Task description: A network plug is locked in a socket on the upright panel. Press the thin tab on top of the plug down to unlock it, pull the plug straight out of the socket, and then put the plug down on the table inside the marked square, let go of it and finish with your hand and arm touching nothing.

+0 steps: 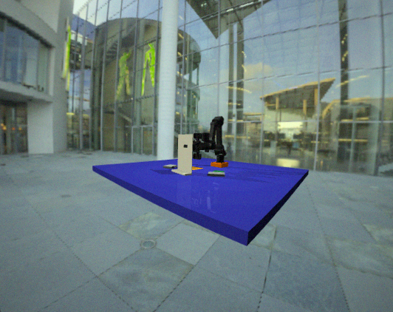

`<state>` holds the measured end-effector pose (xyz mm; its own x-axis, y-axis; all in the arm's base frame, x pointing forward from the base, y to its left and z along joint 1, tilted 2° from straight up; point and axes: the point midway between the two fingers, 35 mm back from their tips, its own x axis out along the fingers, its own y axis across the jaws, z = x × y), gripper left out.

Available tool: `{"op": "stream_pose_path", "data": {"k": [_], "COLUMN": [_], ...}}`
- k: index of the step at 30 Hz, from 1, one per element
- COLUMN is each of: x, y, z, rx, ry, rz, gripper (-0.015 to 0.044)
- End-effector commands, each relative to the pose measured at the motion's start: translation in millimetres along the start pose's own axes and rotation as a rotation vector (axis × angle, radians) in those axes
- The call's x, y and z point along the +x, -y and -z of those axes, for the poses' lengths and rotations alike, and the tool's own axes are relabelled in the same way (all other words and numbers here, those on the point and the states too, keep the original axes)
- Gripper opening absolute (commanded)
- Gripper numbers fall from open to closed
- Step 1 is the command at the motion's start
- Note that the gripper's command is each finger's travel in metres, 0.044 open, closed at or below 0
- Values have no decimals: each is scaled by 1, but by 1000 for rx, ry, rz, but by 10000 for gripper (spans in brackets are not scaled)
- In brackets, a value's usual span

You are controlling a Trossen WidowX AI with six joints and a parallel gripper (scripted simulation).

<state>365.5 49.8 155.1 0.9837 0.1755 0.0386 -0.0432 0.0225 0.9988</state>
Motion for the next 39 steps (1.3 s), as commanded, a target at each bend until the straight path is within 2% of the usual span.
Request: {"op": "stream_pose_path", "data": {"k": [1, 39], "x": [-4, -27], "y": [2, 2], "z": [1, 11], "rx": [2, 3], "ry": [4, 4], "rz": [5, 7], "gripper": [0, 0]}}
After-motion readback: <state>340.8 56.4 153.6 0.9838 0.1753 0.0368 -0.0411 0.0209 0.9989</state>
